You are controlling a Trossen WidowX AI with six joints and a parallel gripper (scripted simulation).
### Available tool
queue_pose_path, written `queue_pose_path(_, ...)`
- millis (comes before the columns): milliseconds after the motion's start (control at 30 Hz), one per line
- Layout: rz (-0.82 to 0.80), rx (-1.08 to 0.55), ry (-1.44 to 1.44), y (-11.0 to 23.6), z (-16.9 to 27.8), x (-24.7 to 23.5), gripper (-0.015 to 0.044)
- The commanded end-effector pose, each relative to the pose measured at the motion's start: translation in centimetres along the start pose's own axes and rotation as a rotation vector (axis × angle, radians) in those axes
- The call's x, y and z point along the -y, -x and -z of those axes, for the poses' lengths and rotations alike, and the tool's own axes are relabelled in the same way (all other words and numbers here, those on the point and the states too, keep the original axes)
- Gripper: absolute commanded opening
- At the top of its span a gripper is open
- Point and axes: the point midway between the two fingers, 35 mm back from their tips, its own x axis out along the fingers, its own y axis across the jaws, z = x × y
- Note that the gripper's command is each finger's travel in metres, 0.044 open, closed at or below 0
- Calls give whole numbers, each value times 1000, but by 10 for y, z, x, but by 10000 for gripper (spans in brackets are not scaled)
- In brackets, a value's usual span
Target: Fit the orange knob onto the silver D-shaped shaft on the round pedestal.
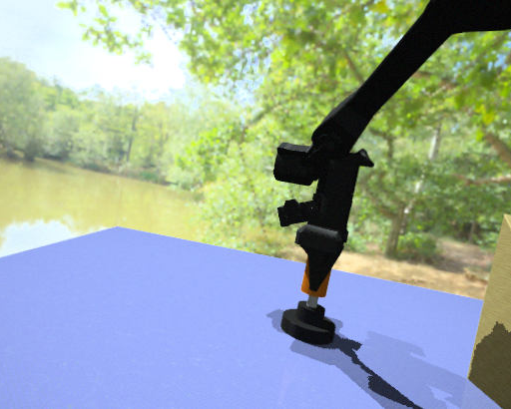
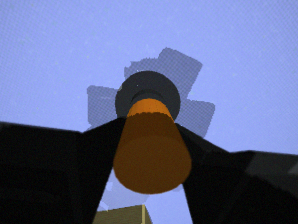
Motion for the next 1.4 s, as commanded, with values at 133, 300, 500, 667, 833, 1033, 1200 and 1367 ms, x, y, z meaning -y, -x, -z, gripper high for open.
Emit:
queue_pose_path(133, 0, 4, 16, -1, -3, 1, 0)
queue_pose_path(300, 0, 4, 16, 0, -2, 0, 0)
queue_pose_path(500, 0, 4, 16, 0, 0, 0, 0)
queue_pose_path(667, 0, 4, 16, -1, 2, 0, 0)
queue_pose_path(833, 0, 4, 16, -4, 2, 0, 0)
queue_pose_path(1033, 0, 4, 16, -3, 2, 0, 0)
queue_pose_path(1200, 0, 4, 16, 0, 2, 0, 0)
queue_pose_path(1367, 0, 4, 43, 1, 1, 0, 0)
